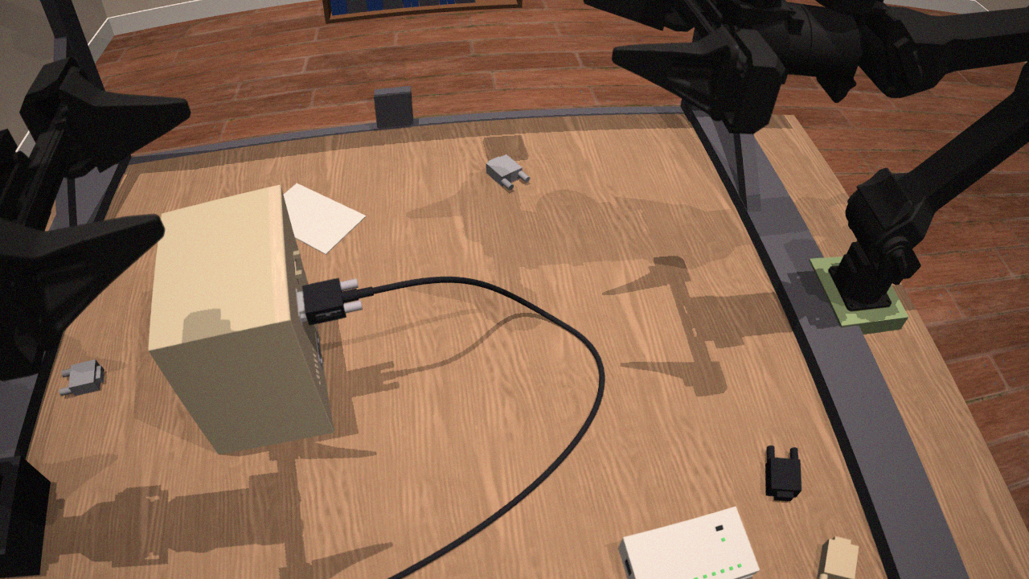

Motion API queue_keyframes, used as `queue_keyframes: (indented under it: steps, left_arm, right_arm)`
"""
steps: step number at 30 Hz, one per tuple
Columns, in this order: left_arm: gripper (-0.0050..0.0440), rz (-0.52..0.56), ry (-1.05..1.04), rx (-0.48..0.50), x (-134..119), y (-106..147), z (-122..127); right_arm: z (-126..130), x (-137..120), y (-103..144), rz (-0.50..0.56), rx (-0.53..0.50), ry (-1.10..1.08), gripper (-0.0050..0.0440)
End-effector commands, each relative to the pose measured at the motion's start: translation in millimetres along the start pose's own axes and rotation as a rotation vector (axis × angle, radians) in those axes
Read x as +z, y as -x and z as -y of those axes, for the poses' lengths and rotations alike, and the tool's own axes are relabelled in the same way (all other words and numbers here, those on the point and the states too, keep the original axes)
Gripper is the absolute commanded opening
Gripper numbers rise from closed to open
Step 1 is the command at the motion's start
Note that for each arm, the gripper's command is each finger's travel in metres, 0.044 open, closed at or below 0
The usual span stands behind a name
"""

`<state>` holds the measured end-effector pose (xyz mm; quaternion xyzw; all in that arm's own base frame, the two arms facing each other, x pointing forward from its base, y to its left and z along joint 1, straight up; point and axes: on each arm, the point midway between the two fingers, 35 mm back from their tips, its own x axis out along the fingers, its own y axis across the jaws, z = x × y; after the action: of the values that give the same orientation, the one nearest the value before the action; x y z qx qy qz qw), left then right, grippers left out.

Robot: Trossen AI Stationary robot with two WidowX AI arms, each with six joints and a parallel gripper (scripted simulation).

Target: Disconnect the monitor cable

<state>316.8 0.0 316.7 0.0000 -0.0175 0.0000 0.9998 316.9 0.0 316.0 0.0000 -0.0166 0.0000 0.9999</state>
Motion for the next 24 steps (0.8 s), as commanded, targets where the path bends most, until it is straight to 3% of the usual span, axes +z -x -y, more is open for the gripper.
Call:
queue_keyframes:
  steps: [1,24]
  left_arm:
    - [0.0440,0.015,0.000,0.000,6.2,0.9,0.0]
    - [0.0440,0.012,0.001,0.003,5.2,-2.5,-0.4]
  right_arm:
    - [0.0,7.0,1.0,0.017,0.000,0.000,0.0440]
    - [4.3,8.7,2.6,0.016,0.000,0.001,0.0440]
